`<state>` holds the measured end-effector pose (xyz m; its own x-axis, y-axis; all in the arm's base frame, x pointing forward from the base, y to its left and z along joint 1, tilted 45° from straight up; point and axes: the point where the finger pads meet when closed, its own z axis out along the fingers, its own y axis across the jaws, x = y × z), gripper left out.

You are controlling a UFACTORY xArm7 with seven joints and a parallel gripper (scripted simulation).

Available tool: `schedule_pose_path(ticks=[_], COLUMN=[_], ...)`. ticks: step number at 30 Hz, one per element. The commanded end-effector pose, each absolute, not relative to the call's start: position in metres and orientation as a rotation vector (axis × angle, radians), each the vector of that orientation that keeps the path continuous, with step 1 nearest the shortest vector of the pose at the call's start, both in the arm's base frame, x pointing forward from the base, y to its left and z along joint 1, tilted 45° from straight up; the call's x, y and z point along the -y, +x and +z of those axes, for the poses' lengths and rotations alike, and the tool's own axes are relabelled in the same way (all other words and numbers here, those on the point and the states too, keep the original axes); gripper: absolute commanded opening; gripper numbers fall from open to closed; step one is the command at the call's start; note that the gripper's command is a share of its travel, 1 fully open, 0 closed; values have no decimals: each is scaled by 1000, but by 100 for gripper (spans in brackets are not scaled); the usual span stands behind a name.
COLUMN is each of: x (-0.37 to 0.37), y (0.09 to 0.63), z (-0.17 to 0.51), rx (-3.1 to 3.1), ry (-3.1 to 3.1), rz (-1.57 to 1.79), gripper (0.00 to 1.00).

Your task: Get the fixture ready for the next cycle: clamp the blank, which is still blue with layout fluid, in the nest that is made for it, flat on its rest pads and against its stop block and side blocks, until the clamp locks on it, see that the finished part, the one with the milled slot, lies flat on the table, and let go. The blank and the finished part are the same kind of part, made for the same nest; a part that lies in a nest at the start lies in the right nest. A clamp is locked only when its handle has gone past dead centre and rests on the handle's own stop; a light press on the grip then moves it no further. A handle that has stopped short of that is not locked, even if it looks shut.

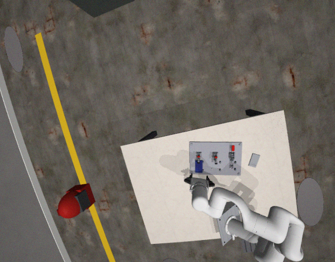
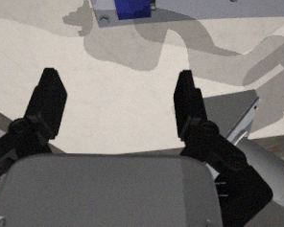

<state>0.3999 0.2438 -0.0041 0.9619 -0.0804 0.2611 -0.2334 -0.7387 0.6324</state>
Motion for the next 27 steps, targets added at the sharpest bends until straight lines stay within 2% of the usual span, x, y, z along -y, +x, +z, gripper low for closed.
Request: schedule_pose_path(ticks=[1, 16, 17, 27], x=[-245, -245, -245, -245], y=[395, 394, 394, 394], z=[-11, -13, -13, -13], rx=[85, 49, 49, 49], ry=[2372, 2362, 2362, 2362], rz=[209, 188, 188, 188], gripper=[100, 100, 47, 47])
